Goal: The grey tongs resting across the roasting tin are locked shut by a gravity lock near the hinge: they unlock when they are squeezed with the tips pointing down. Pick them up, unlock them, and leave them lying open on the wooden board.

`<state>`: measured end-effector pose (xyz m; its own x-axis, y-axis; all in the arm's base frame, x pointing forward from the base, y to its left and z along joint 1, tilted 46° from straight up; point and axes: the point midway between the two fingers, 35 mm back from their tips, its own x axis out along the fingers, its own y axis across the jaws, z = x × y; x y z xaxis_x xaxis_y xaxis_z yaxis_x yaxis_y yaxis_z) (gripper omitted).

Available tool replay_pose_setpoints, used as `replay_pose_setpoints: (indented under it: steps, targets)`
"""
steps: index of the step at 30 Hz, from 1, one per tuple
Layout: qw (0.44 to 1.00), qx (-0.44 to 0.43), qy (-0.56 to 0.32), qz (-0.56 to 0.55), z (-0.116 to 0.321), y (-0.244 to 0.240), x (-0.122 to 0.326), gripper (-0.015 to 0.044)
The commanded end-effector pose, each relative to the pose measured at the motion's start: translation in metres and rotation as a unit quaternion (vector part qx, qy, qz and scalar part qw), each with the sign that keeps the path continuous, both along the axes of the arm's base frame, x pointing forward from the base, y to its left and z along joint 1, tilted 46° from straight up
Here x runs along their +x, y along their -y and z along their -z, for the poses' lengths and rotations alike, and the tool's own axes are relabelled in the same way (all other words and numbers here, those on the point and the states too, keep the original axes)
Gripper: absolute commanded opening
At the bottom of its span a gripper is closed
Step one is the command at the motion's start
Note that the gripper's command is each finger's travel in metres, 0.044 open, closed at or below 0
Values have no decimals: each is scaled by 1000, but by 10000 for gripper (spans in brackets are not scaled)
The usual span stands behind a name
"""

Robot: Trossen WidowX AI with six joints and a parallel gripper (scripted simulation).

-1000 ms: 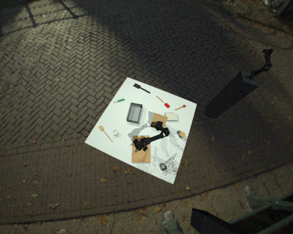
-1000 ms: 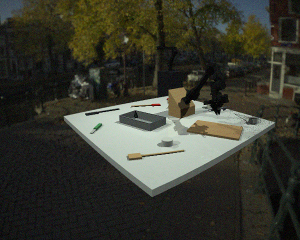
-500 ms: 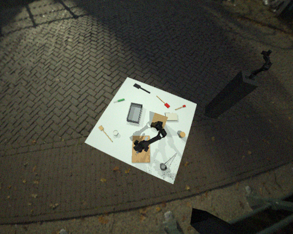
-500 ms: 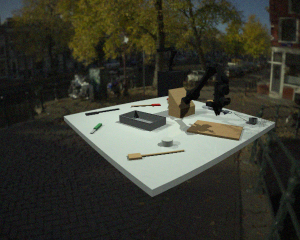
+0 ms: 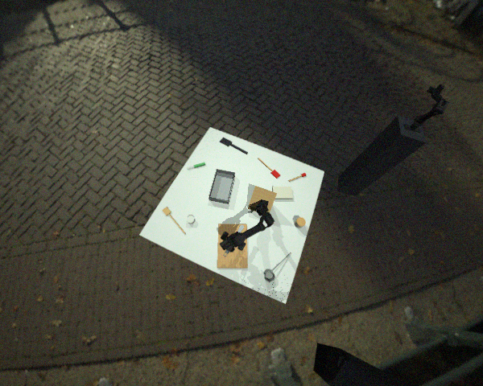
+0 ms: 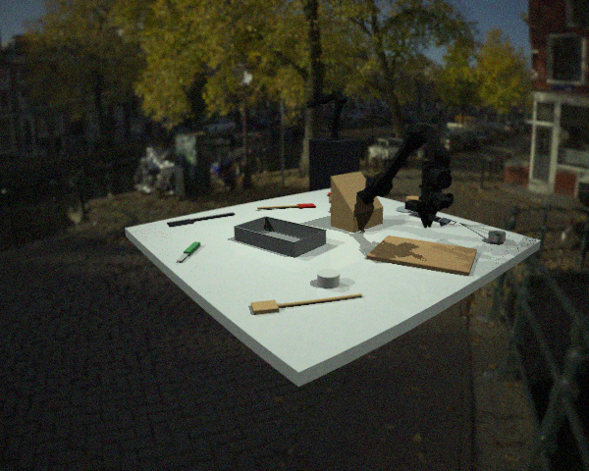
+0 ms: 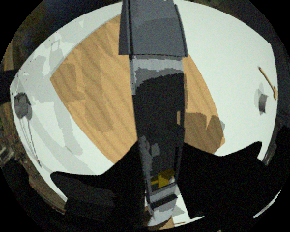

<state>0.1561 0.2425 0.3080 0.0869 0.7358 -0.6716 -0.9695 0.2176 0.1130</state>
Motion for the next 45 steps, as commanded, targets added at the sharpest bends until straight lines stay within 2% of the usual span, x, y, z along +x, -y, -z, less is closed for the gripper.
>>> replay_pose_setpoints:
  steps: [1, 38, 45]
  targets:
    - [1000, -2, -1, 1, 5, -4, 1, -150]
    - [1000, 0, -2, 1, 41, -43, 4, -150]
    - [1000, 0, -2, -1, 40, -42, 4, 34]
